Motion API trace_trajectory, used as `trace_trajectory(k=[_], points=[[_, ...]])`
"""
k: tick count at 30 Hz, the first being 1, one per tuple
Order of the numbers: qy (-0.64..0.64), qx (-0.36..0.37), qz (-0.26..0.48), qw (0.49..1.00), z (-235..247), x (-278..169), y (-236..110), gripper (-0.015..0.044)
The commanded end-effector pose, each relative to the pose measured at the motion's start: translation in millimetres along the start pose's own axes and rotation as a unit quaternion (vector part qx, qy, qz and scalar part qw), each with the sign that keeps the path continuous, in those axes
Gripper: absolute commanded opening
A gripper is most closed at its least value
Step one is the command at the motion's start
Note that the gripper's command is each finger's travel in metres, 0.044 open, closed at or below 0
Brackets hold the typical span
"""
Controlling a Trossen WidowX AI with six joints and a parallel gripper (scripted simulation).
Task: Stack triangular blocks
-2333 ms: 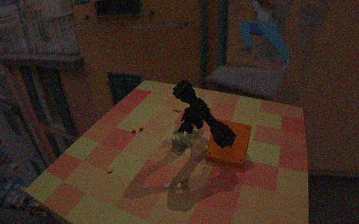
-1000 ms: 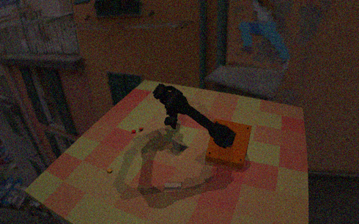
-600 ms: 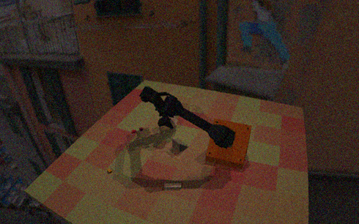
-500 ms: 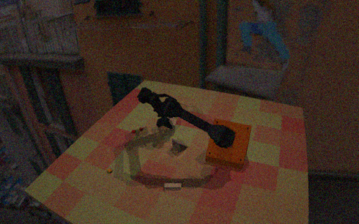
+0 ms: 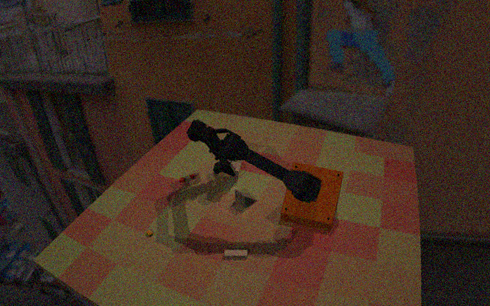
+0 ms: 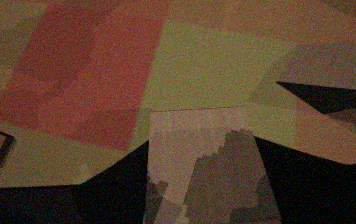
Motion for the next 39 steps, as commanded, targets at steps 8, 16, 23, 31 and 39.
trace_trajectory(k=[8, 16, 23, 31, 39], points=[[0.0, -0.002, 0.002, 1.0, 0, 0, 0, 0.044], [0.0, 0.009, 0.015, 1.0, -1, 12, -19, 0.044], [0.008, 0.052, 0.059, 0.997, -8, 67, -84, 0.044], [0.039, 0.04, 0.178, 0.982, 24, 73, -58, 0.044], [0.059, 0.009, 0.359, 0.932, 53, 99, -7, 0.044]])
Point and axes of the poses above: the point midway between the two fingers, 35 mm back from their tips, its own y axis out along the fingers, its own z axis across the jaws, x = y × z, the point moved 10 cm from there along -y, back along the fingers, and after that the axes turned 7 degrees about y, right-handed, at the moved point
